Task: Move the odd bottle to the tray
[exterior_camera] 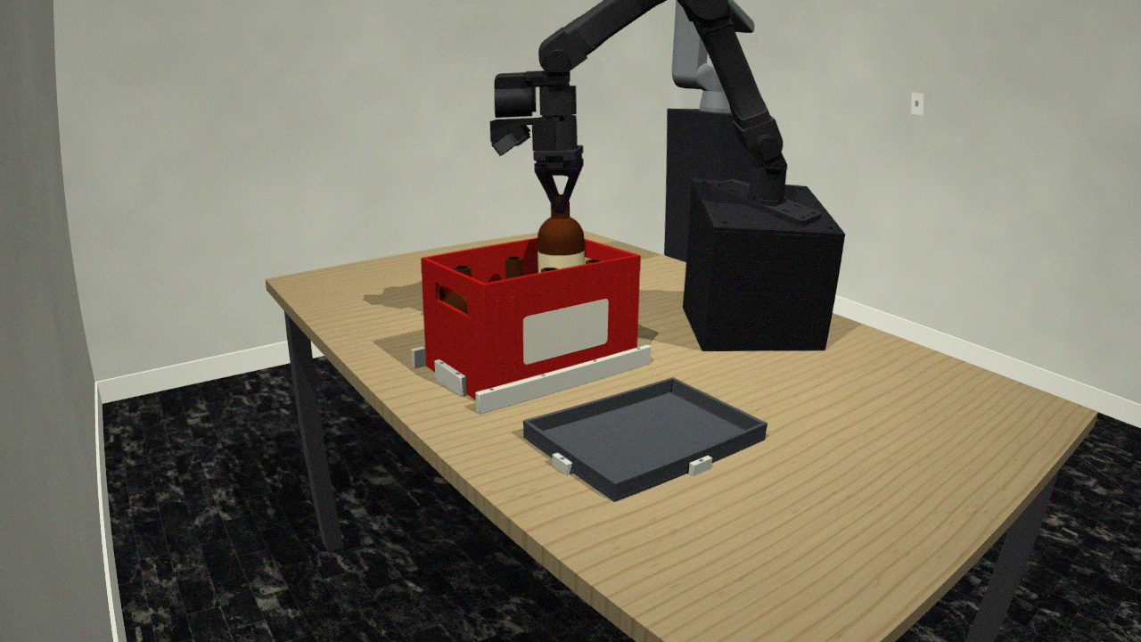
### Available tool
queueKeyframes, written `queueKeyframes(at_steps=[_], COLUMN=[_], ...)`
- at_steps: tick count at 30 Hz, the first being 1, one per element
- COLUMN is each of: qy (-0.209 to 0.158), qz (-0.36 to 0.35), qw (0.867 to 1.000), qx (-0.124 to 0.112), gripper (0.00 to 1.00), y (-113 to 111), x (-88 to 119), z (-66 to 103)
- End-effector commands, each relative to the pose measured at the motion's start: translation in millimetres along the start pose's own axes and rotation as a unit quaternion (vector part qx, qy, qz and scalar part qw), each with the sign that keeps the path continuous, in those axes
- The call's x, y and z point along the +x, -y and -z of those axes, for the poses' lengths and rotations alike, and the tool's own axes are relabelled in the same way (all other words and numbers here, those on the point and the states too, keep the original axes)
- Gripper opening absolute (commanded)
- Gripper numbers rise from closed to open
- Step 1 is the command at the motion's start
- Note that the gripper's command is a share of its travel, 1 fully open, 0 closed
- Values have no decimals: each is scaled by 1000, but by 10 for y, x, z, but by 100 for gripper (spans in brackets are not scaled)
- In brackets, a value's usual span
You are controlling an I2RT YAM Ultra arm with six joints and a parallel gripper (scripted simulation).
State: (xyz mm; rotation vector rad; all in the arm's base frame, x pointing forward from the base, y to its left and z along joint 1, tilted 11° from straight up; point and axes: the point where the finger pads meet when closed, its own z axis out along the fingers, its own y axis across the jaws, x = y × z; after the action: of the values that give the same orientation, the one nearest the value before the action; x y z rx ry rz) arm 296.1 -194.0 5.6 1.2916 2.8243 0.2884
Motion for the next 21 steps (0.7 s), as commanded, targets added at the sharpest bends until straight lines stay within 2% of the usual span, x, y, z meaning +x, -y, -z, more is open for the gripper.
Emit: queueKeyframes(at_steps=[1, 21], qy=[35, 35], qz=[0, 0], qw=[999, 999], qx=[-7, -7], gripper=[0, 0], y=[-7, -7], x=[-156, -161], z=[312, 522])
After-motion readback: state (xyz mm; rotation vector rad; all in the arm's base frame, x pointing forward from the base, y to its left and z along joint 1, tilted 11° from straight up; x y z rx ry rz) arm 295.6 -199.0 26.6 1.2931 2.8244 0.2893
